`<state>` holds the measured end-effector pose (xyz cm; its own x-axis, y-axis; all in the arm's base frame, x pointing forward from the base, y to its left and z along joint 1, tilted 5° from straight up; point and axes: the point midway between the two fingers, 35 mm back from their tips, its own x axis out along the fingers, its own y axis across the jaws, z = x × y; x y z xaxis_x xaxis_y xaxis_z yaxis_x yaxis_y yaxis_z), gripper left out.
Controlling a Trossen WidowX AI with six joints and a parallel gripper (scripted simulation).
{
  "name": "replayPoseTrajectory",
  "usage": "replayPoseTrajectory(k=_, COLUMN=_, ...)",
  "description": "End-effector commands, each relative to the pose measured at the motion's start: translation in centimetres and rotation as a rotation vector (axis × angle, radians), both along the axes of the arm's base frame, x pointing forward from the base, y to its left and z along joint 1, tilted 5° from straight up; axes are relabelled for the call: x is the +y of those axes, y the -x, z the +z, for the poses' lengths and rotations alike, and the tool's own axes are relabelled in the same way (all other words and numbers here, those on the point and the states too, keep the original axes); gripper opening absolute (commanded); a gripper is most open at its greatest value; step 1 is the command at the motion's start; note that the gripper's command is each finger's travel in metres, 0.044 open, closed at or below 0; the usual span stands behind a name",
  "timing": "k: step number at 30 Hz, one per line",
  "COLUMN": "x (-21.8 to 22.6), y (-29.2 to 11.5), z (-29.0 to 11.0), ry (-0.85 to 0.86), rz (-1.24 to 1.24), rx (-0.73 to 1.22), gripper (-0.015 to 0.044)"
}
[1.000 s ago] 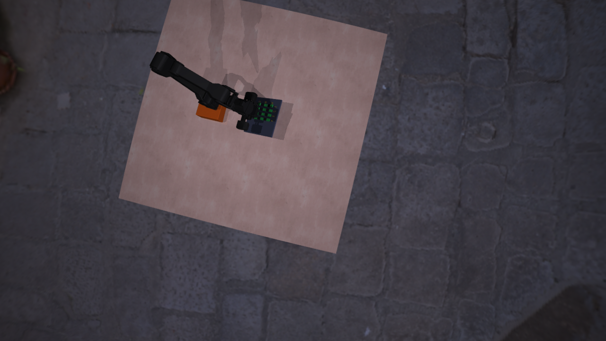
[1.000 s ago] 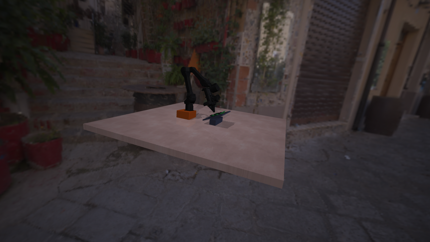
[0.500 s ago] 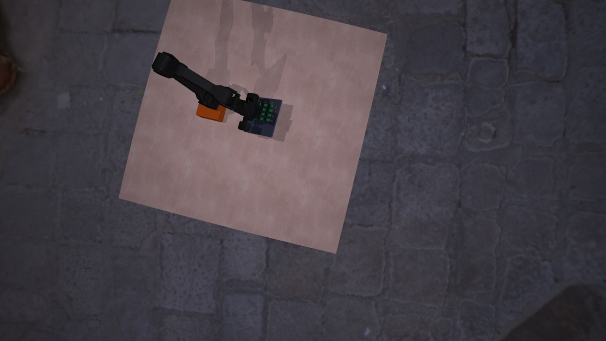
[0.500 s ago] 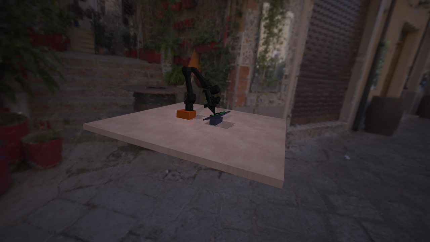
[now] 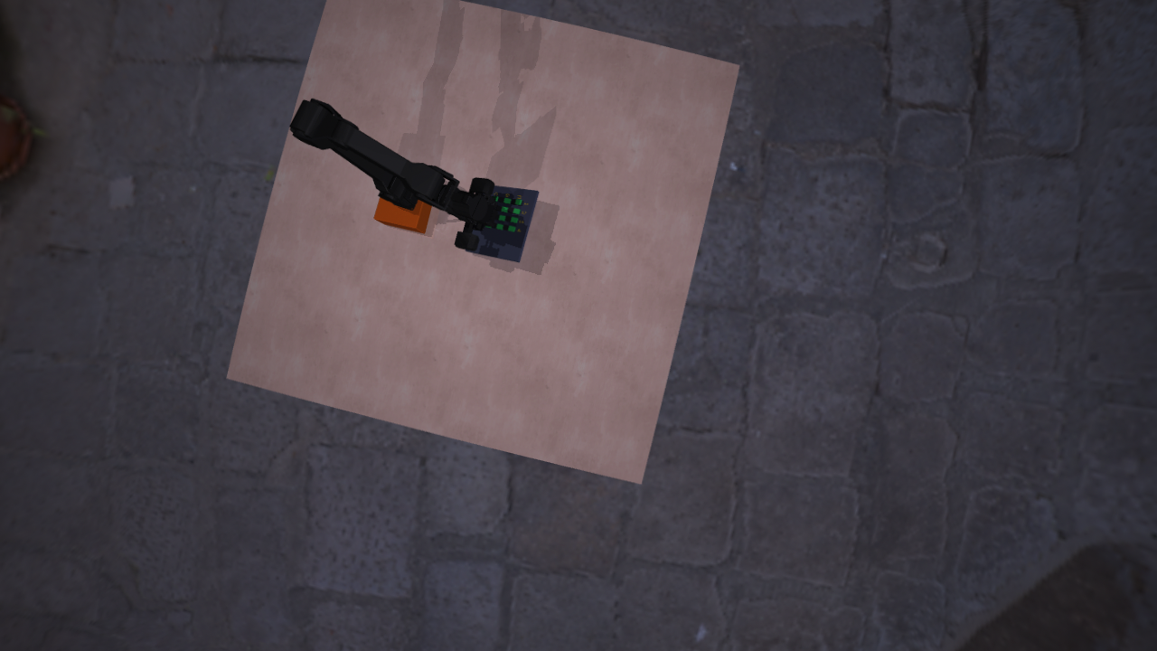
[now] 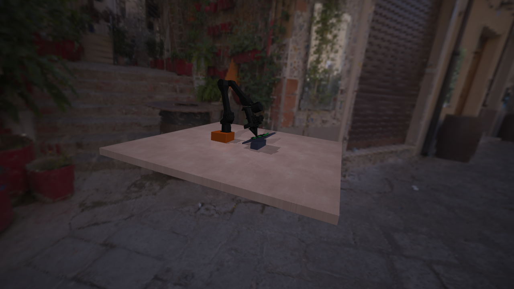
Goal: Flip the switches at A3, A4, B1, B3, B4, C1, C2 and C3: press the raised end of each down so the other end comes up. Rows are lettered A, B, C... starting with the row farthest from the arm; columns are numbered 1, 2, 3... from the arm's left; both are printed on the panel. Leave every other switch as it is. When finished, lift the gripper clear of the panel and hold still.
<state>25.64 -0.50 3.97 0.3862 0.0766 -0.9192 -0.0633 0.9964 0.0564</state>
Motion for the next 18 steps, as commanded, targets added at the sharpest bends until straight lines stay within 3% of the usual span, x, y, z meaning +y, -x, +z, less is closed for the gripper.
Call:
replayPoseTrajectory(k=1, x=0.01, y=-0.03, z=-0.06, ry=-0.001, rz=-0.003, rx=0.0, gripper=0.0)
replayPoseTrajectory(k=18, x=0.03, y=-0.11, z=-0.27, ry=-0.001, rz=-0.003, rx=0.0, gripper=0.0)
